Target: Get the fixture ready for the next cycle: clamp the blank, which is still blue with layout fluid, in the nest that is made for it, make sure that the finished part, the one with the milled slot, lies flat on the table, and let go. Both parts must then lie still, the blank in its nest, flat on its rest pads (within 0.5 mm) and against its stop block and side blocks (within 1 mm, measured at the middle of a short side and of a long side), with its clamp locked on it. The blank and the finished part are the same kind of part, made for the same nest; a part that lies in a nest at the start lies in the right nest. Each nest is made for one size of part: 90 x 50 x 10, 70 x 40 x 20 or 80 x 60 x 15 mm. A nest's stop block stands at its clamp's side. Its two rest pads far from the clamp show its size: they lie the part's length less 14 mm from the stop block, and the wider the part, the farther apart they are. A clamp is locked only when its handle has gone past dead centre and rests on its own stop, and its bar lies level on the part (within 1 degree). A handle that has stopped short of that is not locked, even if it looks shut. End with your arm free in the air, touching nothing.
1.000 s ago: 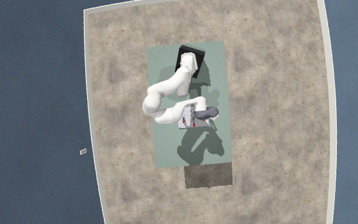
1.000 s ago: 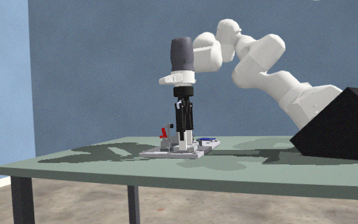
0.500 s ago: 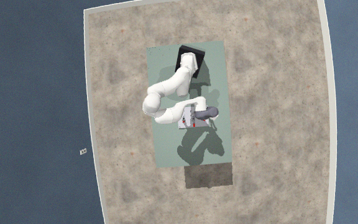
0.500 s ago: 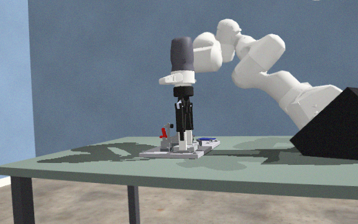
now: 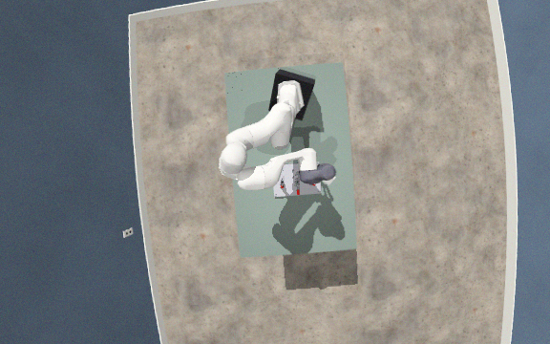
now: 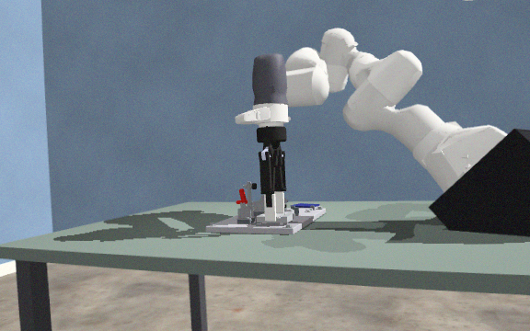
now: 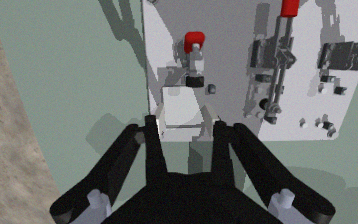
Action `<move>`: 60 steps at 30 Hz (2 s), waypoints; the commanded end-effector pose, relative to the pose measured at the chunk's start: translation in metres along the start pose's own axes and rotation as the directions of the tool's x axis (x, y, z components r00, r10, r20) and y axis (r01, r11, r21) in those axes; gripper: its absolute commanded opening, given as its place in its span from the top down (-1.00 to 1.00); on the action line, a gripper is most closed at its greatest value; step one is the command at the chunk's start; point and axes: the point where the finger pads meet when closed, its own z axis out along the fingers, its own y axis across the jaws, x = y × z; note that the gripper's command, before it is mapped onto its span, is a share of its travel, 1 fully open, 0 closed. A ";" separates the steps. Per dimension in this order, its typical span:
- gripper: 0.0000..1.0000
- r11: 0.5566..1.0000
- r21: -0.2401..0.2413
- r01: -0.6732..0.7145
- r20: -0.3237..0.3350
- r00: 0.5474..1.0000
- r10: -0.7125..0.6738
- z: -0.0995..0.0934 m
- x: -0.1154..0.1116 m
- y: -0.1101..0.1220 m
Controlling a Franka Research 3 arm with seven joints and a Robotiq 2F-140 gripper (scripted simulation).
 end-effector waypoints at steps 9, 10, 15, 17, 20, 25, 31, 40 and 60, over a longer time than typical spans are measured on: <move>1.00 1.000 -0.001 -0.004 0.001 1.000 0.004 -0.014 -0.001 0.000; 1.00 1.000 -0.001 -0.004 0.001 1.000 0.004 -0.016 -0.001 0.000; 1.00 1.000 -0.001 -0.004 0.001 1.000 0.004 -0.025 -0.001 0.000; 1.00 1.000 -0.001 -0.004 0.001 1.000 0.004 -0.027 -0.001 0.000; 1.00 1.000 -0.001 -0.004 0.001 1.000 0.004 -0.029 -0.001 0.000; 1.00 1.000 -0.001 -0.004 0.001 1.000 0.004 -0.033 -0.001 0.000; 1.00 1.000 -0.001 -0.004 0.001 1.000 0.004 -0.034 -0.001 0.000; 1.00 1.000 -0.001 -0.004 0.001 1.000 0.004 -0.050 -0.005 0.000; 1.00 1.000 -0.001 -0.004 0.001 1.000 0.004 -0.067 -0.009 0.000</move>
